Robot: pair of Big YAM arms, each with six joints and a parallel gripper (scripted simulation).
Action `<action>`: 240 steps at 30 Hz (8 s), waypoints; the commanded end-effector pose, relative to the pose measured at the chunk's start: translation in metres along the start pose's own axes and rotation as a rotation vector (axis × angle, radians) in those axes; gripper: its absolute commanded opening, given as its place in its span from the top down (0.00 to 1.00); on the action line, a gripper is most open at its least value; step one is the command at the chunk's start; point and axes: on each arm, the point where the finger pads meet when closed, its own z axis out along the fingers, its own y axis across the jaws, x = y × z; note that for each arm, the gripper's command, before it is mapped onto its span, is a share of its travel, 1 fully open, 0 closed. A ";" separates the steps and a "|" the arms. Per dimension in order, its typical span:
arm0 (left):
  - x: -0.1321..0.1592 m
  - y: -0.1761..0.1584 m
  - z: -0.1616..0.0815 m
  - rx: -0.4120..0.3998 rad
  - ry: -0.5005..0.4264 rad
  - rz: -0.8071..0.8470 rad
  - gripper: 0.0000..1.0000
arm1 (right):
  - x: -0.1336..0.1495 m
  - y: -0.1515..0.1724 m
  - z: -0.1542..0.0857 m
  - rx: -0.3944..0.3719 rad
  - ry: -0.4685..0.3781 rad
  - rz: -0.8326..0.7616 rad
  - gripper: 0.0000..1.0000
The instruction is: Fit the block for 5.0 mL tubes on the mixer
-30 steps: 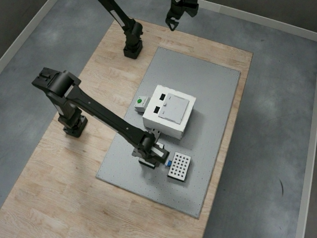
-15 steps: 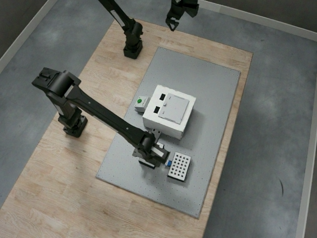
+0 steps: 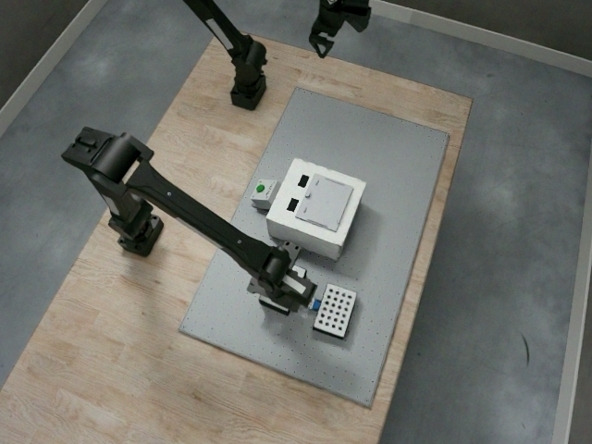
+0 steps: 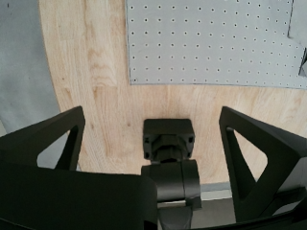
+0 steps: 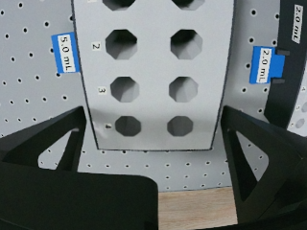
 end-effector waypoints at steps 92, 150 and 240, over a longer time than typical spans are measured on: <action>-0.006 0.002 -0.017 -0.003 -0.047 -0.008 0.00 | 0.006 -0.001 0.001 0.025 0.000 0.007 1.00; -0.008 0.002 -0.010 0.000 -0.028 -0.009 0.00 | 0.006 -0.029 -0.038 0.116 0.003 0.003 1.00; -0.007 0.001 -0.010 -0.002 -0.037 -0.010 0.00 | 0.003 -0.048 -0.051 0.140 -0.004 -0.005 1.00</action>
